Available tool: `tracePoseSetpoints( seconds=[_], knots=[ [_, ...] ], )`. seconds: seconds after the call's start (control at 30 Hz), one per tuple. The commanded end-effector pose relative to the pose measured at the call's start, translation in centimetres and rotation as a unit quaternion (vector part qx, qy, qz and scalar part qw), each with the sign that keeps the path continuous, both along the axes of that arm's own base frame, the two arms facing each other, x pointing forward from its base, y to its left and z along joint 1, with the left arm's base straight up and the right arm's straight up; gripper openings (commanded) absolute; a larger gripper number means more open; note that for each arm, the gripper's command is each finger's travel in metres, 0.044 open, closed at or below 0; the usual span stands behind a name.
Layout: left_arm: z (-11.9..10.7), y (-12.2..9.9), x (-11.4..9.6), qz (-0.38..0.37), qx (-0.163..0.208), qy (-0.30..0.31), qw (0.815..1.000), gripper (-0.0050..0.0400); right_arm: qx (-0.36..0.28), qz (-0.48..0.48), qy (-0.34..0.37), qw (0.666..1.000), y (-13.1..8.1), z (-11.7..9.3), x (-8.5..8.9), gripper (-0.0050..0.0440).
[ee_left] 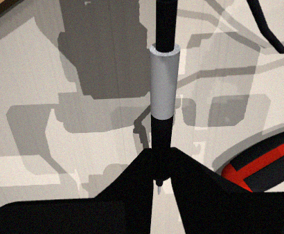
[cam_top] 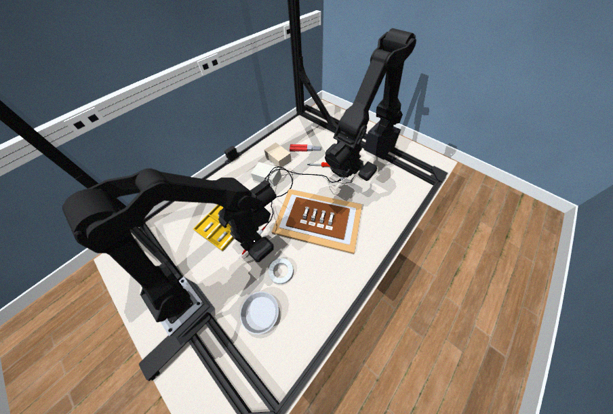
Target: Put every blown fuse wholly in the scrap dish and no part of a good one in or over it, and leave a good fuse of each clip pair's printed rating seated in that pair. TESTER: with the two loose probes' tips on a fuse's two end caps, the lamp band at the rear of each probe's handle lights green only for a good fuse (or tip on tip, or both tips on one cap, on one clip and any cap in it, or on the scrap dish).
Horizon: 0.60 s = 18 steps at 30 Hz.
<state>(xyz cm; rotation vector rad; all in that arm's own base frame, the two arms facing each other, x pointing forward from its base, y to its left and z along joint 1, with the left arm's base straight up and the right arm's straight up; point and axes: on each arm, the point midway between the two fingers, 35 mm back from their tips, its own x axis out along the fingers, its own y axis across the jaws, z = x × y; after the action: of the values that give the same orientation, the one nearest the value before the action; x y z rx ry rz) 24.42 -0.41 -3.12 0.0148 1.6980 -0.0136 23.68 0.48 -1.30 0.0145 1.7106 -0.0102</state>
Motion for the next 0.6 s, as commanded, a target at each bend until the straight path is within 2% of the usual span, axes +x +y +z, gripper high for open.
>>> tracePoseSetpoints(
  seconds=[0.0,0.57],
  knots=[
    [1.0,0.1,0.7,0.001,0.0,-0.036,0.999,-0.005,-0.003,0.0,-0.038,0.999,0.0,1.0,0.5,-0.005],
    [2.8,0.0,2.4,0.001,-0.002,-0.128,0.992,-0.005,-0.005,0.0,-0.139,0.99,0.0,2.9,2.0,-0.005]
  ],
)
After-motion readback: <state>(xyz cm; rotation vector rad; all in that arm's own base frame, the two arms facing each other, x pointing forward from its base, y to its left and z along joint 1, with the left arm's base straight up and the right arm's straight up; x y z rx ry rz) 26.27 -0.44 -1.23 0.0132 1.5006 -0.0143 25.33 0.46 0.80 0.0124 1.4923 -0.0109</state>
